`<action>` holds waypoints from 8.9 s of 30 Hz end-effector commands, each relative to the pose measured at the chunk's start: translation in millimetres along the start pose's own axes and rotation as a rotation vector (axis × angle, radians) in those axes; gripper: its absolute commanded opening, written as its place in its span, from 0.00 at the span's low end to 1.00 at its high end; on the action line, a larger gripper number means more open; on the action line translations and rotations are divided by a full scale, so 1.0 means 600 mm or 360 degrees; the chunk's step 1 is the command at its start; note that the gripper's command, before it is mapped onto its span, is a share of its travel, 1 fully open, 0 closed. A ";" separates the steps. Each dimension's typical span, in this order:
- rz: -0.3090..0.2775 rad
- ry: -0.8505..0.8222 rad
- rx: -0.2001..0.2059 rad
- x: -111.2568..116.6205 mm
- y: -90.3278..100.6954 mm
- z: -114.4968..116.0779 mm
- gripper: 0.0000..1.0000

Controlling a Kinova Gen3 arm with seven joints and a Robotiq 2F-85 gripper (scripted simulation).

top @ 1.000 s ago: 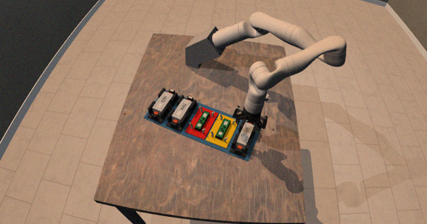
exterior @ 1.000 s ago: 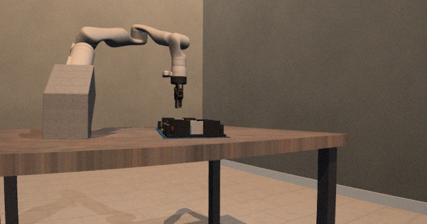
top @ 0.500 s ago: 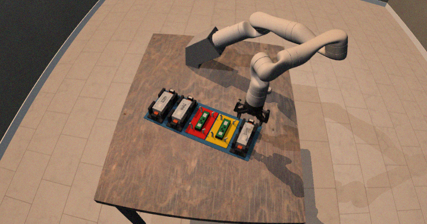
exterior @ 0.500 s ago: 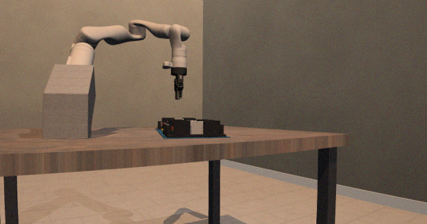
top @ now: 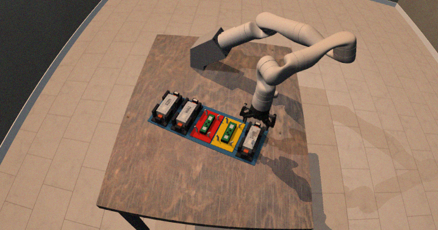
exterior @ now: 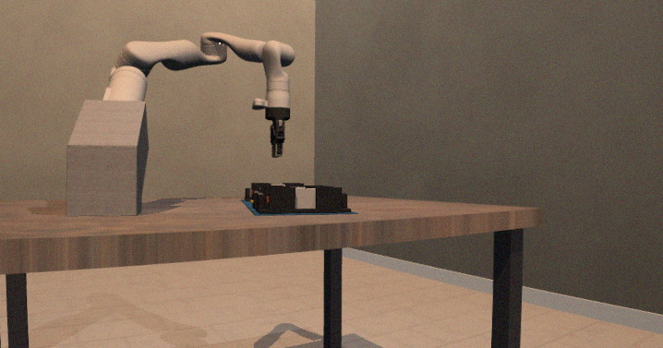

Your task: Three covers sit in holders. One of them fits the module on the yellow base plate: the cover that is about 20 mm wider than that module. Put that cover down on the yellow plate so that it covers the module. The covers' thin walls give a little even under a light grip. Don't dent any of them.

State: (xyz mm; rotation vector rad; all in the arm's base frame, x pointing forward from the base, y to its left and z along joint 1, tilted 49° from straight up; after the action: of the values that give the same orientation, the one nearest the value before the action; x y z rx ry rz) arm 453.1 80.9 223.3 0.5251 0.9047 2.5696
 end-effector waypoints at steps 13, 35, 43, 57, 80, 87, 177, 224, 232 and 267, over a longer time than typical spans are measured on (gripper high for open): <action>-0.0003 0.0000 -0.0001 -0.001 -0.006 0.000 1.00; -0.0003 0.0000 -0.0001 -0.003 -0.006 -0.009 1.00; -0.0003 0.0000 -0.0001 -0.024 -0.008 -0.087 1.00; -0.0003 0.0000 -0.0001 -0.042 -0.009 -0.154 1.00; -0.0003 0.0000 -0.0001 -0.078 -0.010 -0.289 1.00; -0.0003 0.0000 -0.0001 -0.083 -0.011 -0.308 1.00; -0.0003 0.0000 0.0000 -0.141 -0.021 -0.523 1.00; -0.0003 0.0000 0.0000 -0.140 -0.095 -0.522 1.00; -0.0003 0.0000 0.0000 -0.140 -0.107 -0.522 1.00; -0.0003 0.0000 0.0000 -0.141 -0.140 -0.522 1.00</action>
State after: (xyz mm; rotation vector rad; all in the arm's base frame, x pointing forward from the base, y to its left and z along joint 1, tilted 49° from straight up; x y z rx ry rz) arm 400.8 -56.6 -77.6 0.5252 0.9047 2.5697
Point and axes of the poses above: the point where the finger pads meet when closed, its own y axis back along the fingers, its own z axis across the jaws, x = y × z, the point moved 4 cm from there along y, back along the fingers, and after that the axes turned 15 degrees about -y, right-handed, at the moved point
